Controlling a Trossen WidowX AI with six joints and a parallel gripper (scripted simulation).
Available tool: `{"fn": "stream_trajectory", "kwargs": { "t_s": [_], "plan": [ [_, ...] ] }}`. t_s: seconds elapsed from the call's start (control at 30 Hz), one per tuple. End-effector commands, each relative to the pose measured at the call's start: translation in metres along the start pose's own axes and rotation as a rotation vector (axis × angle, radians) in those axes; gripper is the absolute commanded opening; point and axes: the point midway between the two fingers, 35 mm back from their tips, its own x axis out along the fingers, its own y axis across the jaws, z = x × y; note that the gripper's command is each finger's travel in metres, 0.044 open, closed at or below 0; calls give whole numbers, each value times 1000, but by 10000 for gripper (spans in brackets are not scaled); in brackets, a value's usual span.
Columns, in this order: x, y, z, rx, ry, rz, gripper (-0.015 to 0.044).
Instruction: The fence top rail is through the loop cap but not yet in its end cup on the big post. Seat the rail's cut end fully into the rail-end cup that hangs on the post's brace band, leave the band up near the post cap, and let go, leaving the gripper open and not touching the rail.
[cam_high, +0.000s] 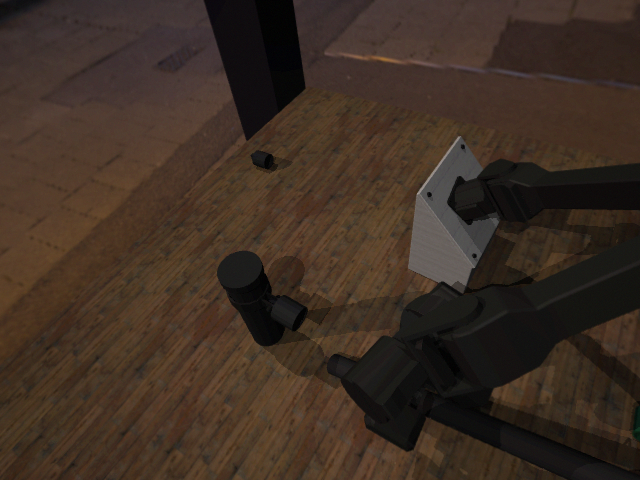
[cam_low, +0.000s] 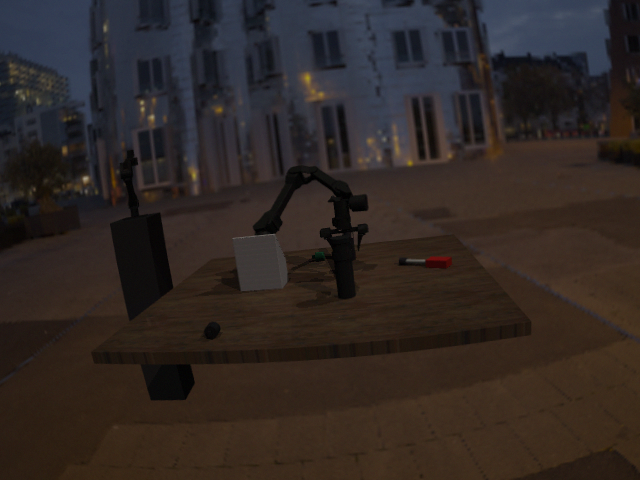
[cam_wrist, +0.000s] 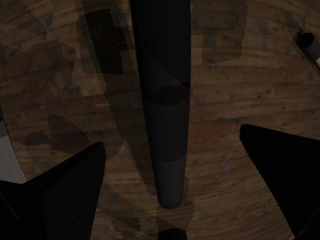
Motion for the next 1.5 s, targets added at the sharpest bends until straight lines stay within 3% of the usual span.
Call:
{"fn": "stream_trajectory", "kwargs": {
  "t_s": [0.0, 1.37, 1.47],
  "plan": [
    [6, 1, 0, 8, -6, 4, 440],
    [65, 2, 1, 9, -10, 4, 440],
    [65, 2, 1, 9, -10, 4, 361]
  ]
}}
